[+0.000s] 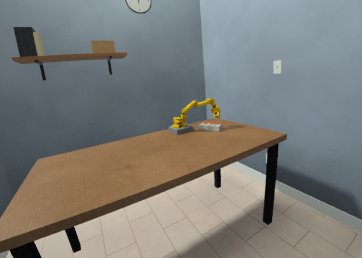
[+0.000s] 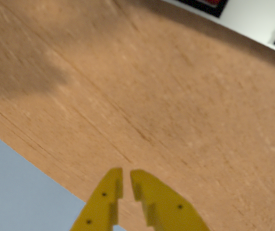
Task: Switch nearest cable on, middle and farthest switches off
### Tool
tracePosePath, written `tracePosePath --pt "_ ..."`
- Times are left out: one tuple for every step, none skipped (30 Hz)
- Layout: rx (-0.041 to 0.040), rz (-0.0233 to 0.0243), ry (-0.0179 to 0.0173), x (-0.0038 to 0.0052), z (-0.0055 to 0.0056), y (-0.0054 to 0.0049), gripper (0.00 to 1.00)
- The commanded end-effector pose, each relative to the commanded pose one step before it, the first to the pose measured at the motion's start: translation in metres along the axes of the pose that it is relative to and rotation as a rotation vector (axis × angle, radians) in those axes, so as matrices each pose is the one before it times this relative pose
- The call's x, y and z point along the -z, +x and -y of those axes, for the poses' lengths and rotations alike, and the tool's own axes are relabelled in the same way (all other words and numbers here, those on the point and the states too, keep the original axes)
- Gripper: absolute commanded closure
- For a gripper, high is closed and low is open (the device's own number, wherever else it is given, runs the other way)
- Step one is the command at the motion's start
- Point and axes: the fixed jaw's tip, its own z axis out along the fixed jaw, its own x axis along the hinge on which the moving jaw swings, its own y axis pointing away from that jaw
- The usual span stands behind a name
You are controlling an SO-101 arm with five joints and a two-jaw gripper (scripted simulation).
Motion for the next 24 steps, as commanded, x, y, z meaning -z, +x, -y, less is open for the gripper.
tracePosePath --pt "-0.00397 0.00715 0.00989 -0.001753 0.00003 -0.00453 1.0" --pt "-0.0069 0.00379 0.00403 0.0 0.00009 -0.00254 1.0" --pt "-0.00784 0.00427 0.0046 -0.000002 0.00015 -0.00289 1.0" --pt "-0.00868 0.00466 0.00509 -0.000002 0.00023 -0.00321 1.0" --pt "-0.00939 0.00498 0.00553 -0.000007 0.00033 -0.00348 1.0" --pt "-0.00995 0.00519 0.00586 -0.000011 0.00043 -0.00369 1.0" --pt "-0.01034 0.00532 0.00611 -0.000021 0.00055 -0.00385 1.0" --pt "-0.01055 0.00533 0.00624 -0.000029 0.00065 -0.00393 1.0" --pt "0.0 0.0 0.0 0.0 0.0 0.0 1.0" --pt "0.0 0.0 0.0 0.0 0.0 0.0 1.0" --pt "-0.01057 0.00526 0.00628 -0.000043 0.00075 -0.00395 1.0" --pt "-0.0104 0.00509 0.00619 -0.000054 0.00083 -0.00389 1.0" --pt "-0.01005 0.00484 0.00601 -0.000069 0.00089 -0.00376 1.0" --pt "-0.00952 0.00451 0.0057 -0.000079 0.00092 -0.00357 1.0" --pt "-0.00883 0.00413 0.00531 -0.000089 0.00092 -0.00331 1.0" --pt "-0.008 0.00369 0.00481 -0.000092 0.00089 -0.003 1.0" --pt "-0.00705 0.00322 0.00426 -0.000093 0.00083 -0.00265 1.0" --pt "-0.00602 0.00271 0.00363 -0.000087 0.00074 -0.00226 1.0" --pt "-0.00494 0.00221 0.00299 -0.000079 0.00063 -0.00186 1.0" --pt "-0.00385 0.0017 0.00233 -0.000064 0.0005 -0.00145 1.0" --pt "-0.00279 0.00123 0.0017 -0.00005 0.00037 -0.00105 1.0" --pt "-0.00183 0.0008 0.00111 -0.000033 0.00025 -0.00069 1.0" --pt "-0.00101 0.00045 0.00062 -0.00002 0.00014 -0.00038 1.0" --pt "-0.0004 0.00017 0.00024 -0.000007 0.00005 -0.00015 1.0"
